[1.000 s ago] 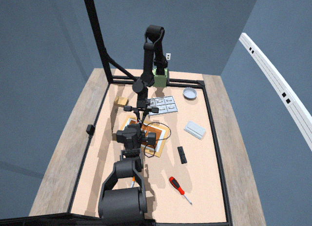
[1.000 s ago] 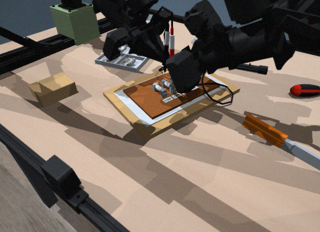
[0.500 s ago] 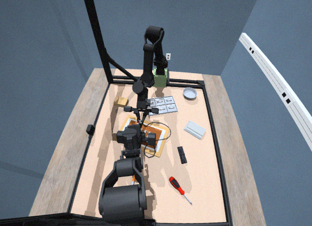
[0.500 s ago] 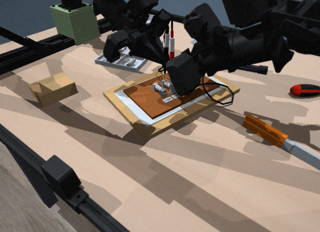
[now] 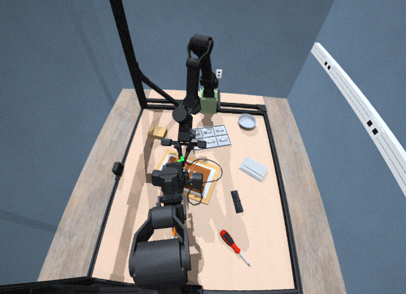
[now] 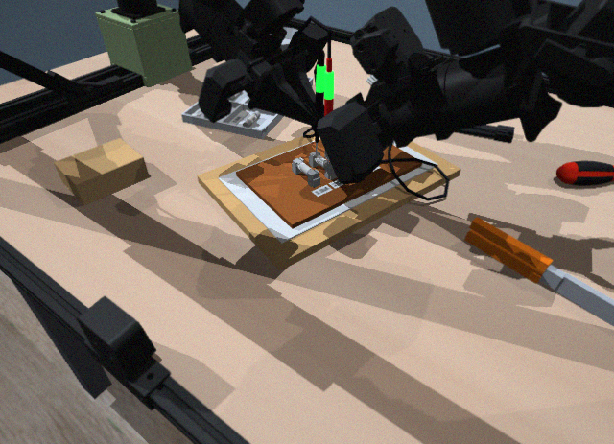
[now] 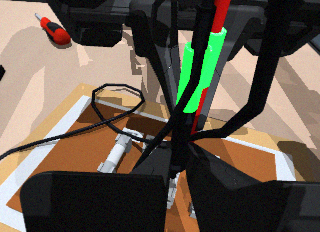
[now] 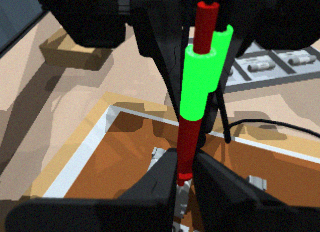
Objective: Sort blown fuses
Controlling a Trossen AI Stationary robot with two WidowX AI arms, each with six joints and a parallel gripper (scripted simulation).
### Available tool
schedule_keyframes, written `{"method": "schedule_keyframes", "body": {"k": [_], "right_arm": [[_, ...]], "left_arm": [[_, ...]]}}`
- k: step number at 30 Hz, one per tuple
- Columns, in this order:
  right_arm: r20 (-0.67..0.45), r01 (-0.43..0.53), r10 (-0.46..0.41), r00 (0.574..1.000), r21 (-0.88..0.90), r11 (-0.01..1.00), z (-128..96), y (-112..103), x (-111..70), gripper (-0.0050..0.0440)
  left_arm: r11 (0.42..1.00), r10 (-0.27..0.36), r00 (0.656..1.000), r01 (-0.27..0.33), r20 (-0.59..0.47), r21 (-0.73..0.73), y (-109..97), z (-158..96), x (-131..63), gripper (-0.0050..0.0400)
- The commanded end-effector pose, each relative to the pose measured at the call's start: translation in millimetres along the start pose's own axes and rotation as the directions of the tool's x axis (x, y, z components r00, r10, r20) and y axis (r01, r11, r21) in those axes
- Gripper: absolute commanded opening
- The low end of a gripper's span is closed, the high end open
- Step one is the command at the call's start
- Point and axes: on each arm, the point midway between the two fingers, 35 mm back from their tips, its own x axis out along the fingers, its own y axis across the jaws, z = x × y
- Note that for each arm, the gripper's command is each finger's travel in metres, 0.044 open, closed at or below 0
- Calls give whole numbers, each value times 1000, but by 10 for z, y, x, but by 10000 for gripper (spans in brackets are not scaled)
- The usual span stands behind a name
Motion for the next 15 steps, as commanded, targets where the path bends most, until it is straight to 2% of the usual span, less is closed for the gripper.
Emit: {"method": "schedule_keyframes", "body": {"k": [1, 7, 8, 15], "right_arm": [[18, -1, 1, 1000, 2, 1000, 73, 1, -9, -50], [18, -1, 1, 1000, 2, 1000, 72, 1, -9, -50], [18, -1, 1, 1000, 2, 1000, 72, 1, -9, -50], [18, -1, 1, 1000, 2, 1000, 72, 1, -9, -50]], "left_arm": [[1000, -1, 1000, 1, 12, -4, -1, 46, -1, -50], [1000, 2, 1000, -2, -4, 1, 17, -24, 7, -50], [1000, -1, 1000, 1, 12, -4, -1, 47, -2, -50], [1000, -1, 1000, 1, 12, -4, -1, 47, -2, -50]]}}
